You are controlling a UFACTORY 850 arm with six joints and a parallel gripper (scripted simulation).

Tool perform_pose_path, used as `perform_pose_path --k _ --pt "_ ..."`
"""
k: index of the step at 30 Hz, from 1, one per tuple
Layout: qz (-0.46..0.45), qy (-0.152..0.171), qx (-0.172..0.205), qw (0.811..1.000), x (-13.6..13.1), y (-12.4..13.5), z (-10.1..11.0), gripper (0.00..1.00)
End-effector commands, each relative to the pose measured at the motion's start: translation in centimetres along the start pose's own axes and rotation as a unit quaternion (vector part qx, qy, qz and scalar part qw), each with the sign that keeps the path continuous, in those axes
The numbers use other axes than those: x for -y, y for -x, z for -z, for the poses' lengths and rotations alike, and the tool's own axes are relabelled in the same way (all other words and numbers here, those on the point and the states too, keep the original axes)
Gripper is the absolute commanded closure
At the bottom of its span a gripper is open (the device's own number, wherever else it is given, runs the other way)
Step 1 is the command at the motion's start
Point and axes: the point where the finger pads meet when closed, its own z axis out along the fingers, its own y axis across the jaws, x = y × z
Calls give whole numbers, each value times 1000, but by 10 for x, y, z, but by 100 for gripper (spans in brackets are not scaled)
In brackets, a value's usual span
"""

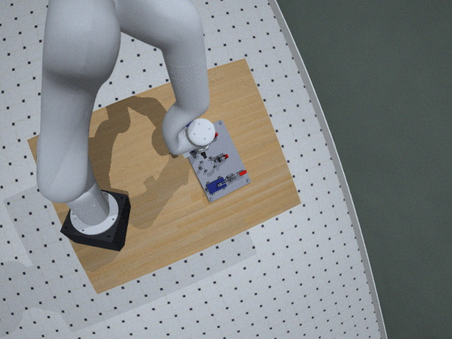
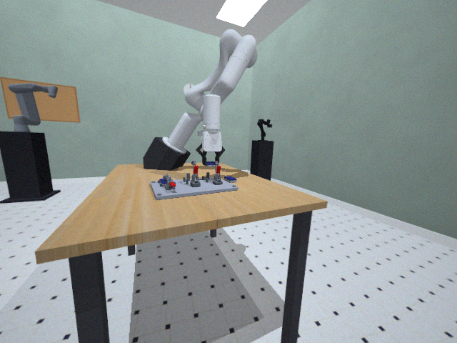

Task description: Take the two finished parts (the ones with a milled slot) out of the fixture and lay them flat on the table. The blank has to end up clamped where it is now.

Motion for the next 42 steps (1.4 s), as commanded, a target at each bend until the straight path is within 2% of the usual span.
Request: perform_pose_path --k 1,24,42 --pt "0 0 0 1000 0 0 0 100" --pt "0 0 0 1000 -3 0 0 100" --pt "0 0 0 1000 -25 1 0 100"
